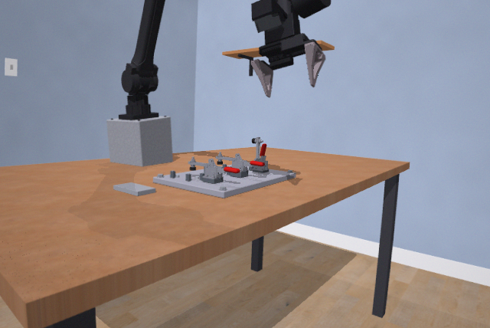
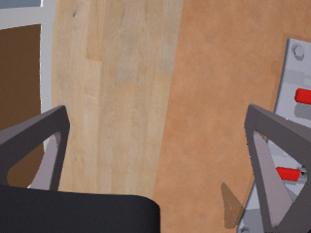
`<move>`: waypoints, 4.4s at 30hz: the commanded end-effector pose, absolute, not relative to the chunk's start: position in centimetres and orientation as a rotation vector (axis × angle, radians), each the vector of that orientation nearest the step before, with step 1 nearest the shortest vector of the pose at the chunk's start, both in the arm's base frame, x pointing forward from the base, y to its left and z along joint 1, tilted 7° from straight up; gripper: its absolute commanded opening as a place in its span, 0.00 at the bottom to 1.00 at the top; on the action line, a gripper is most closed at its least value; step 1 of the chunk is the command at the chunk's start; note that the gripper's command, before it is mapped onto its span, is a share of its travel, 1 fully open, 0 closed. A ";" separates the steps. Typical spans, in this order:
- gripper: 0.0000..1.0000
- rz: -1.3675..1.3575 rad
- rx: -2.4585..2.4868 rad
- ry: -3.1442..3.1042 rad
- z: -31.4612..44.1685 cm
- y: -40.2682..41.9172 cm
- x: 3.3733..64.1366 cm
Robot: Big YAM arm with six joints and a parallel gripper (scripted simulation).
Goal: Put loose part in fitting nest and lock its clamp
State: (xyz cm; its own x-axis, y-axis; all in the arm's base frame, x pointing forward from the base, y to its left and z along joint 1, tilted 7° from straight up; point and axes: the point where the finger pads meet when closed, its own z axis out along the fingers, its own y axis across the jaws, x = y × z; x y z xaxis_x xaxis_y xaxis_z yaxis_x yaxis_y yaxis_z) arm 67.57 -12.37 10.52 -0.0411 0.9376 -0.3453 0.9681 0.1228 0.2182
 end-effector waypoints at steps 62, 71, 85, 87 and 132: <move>1.00 -0.164 -0.043 3.095 5.9 10.8 39.0; 0.00 -0.164 -0.042 3.095 5.9 10.8 39.0; 0.00 -0.164 -0.042 3.095 5.9 10.8 39.0; 0.00 -0.164 -0.042 3.095 5.9 10.8 39.0; 0.45 -0.164 -0.042 3.095 5.9 10.8 39.0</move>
State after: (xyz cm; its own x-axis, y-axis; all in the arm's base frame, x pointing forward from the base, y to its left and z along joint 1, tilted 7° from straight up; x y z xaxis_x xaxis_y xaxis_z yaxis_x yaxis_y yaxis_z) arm 37.58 10.45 5.09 -0.9995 -0.0257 -0.0165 -0.0237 0.9933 -0.1132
